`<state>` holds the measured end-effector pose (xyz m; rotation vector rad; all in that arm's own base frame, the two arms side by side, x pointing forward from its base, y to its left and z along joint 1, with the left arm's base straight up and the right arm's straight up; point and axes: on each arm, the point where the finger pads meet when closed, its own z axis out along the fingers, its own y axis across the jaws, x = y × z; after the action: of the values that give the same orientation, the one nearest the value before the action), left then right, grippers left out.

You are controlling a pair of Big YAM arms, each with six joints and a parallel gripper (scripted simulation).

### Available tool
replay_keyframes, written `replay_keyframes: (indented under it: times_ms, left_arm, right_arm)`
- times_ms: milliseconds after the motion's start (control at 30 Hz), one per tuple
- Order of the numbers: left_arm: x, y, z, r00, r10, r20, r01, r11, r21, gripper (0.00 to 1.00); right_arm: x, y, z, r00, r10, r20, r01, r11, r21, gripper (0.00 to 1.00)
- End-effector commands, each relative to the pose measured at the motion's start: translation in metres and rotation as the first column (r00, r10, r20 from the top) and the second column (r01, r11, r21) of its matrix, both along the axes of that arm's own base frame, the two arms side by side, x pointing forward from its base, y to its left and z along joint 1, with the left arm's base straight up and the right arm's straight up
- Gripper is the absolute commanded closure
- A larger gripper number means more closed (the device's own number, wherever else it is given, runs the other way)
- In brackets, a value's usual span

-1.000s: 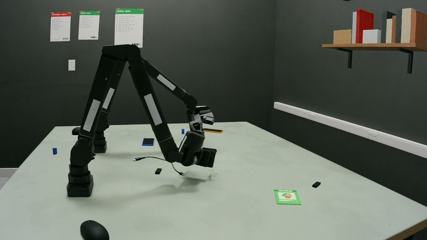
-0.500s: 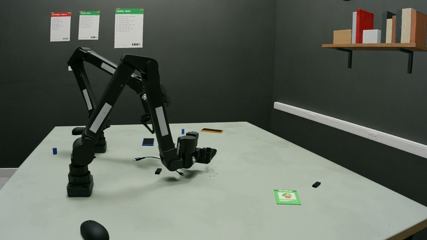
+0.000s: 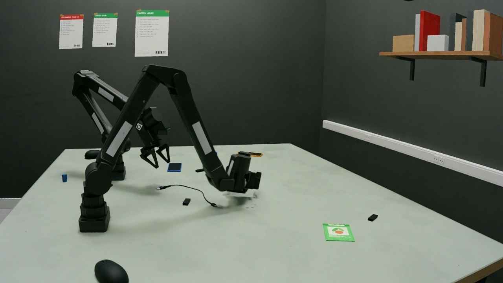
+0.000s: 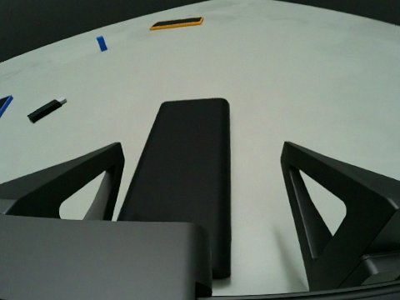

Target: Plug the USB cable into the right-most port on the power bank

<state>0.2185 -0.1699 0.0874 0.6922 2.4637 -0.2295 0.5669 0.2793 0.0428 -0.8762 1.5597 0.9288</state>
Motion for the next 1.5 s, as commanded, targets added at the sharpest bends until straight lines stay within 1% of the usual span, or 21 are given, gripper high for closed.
replay_keyframes:
  times_ms: [0,67,133,167,233,300,400,500,567,633,700,767,867,967,1033,1067,1133,1233,1300,1367,1467]
  left_arm:
    - [0.001,-0.004,0.008,0.999,0.016,0.039,-0.015,0.999,-0.031,0.00]
    - [0.001,-0.004,0.008,0.999,0.016,0.039,-0.015,0.999,-0.031,0.00]
    - [0.003,-0.003,0.009,0.999,0.017,0.045,-0.016,1.000,-0.024,0.00]
    - [0.003,0.001,0.003,0.999,0.012,0.039,-0.012,1.000,-0.009,0.00]
    - [0.019,-0.004,0.016,0.998,-0.006,0.067,0.007,1.000,-0.018,0.00]
    - [0.039,-0.009,0.033,0.994,-0.025,0.105,0.031,0.998,-0.049,0.00]
    - [0.068,-0.008,0.042,0.989,-0.053,0.138,0.067,0.993,-0.094,0.00]
    - [0.102,0.000,0.053,0.980,-0.076,0.185,0.107,0.981,-0.162,0.00]
    - [0.119,0.009,0.058,0.973,-0.084,0.217,0.130,0.970,-0.204,0.00]
    - [0.119,0.009,0.058,0.973,-0.084,0.217,0.130,0.970,-0.204,0.00]
    - [0.146,0.024,0.069,0.955,-0.098,0.279,0.168,0.956,-0.240,0.00]
    - [0.167,0.043,0.078,0.934,-0.105,0.341,0.205,0.940,-0.272,0.00]
    - [0.193,0.074,0.090,0.894,-0.115,0.434,0.258,0.923,-0.287,0.00]
    - [0.208,0.105,0.097,0.852,-0.121,0.510,0.302,0.908,-0.290,0.00]
    - [0.211,0.117,0.099,0.839,-0.116,0.531,0.314,0.901,-0.298,0.00]
    - [0.212,0.125,0.100,0.837,-0.105,0.537,0.313,0.896,-0.313,0.00]
    - [0.213,0.133,0.101,0.839,-0.084,0.537,0.304,0.891,-0.336,0.00]
    - [0.213,0.131,0.100,0.840,-0.085,0.536,0.308,0.888,-0.342,0.00]
    - [0.207,0.134,0.087,0.861,-0.058,0.505,0.277,0.887,-0.371,0.00]
    - [0.209,0.139,0.084,0.867,-0.038,0.497,0.255,0.890,-0.377,0.00]
    - [0.211,0.142,0.080,0.872,-0.022,0.488,0.239,0.891,-0.386,0.00]
  right_arm:
    - [0.038,0.038,0.042,0.998,0.063,0.017,-0.062,0.997,-0.051,0.02]
    - [0.038,0.038,0.042,0.998,0.063,0.017,-0.062,0.997,-0.051,0.02]
    - [0.052,0.054,0.029,0.995,0.073,-0.070,-0.080,0.992,-0.097,0.02]
    - [0.057,0.059,0.022,0.992,0.069,-0.108,-0.082,0.990,-0.117,0.02]
    - [0.067,0.069,0.019,0.985,0.053,-0.164,-0.079,0.984,-0.158,0.02]
    - [0.074,0.077,0.019,0.977,0.029,-0.213,-0.074,0.976,-0.207,0.02]
    - [0.083,0.086,0.017,0.960,-0.016,-0.279,-0.070,0.953,-0.296,0.02]
    - [0.087,0.092,0.018,0.941,-0.078,-0.330,-0.066,0.913,-0.402,0.02]
    - [0.088,0.093,0.021,0.928,-0.123,-0.352,-0.066,0.875,-0.480,0.02]
    - [0.088,0.093,0.021,0.928,-0.123,-0.352,-0.066,0.875,-0.480,0.02]
    - [0.087,0.094,0.026,0.915,-0.167,-0.368,-0.081,0.816,-0.572,0.02]
    - [0.083,0.092,0.034,0.903,-0.217,-0.371,-0.097,0.738,-0.668,0.02]
    - [0.071,0.086,0.038,0.893,-0.261,-0.367,-0.134,0.624,-0.770,0.02]
    - [0.043,0.083,0.016,0.888,-0.263,-0.378,-0.220,0.478,-0.850,0.02]
    - [0.019,0.075,-0.009,0.875,-0.261,-0.408,-0.290,0.393,-0.873,0.02]
    - [0.010,0.071,-0.016,0.871,-0.262,-0.415,-0.316,0.348,-0.883,0.02]
    - [0.011,0.072,-0.009,0.876,-0.269,-0.401,-0.314,0.315,-0.896,0.02]
    - [0.012,0.068,-0.010,0.872,-0.282,-0.400,-0.314,0.305,-0.899,0.02]
    - [0.013,0.062,-0.010,0.868,-0.300,-0.396,-0.312,0.291,-0.904,0.02]
    - [0.013,0.062,-0.009,0.869,-0.305,-0.389,-0.307,0.284,-0.908,0.02]
    - [0.007,0.058,-0.022,0.863,-0.308,-0.400,-0.320,0.278,-0.906,0.02]
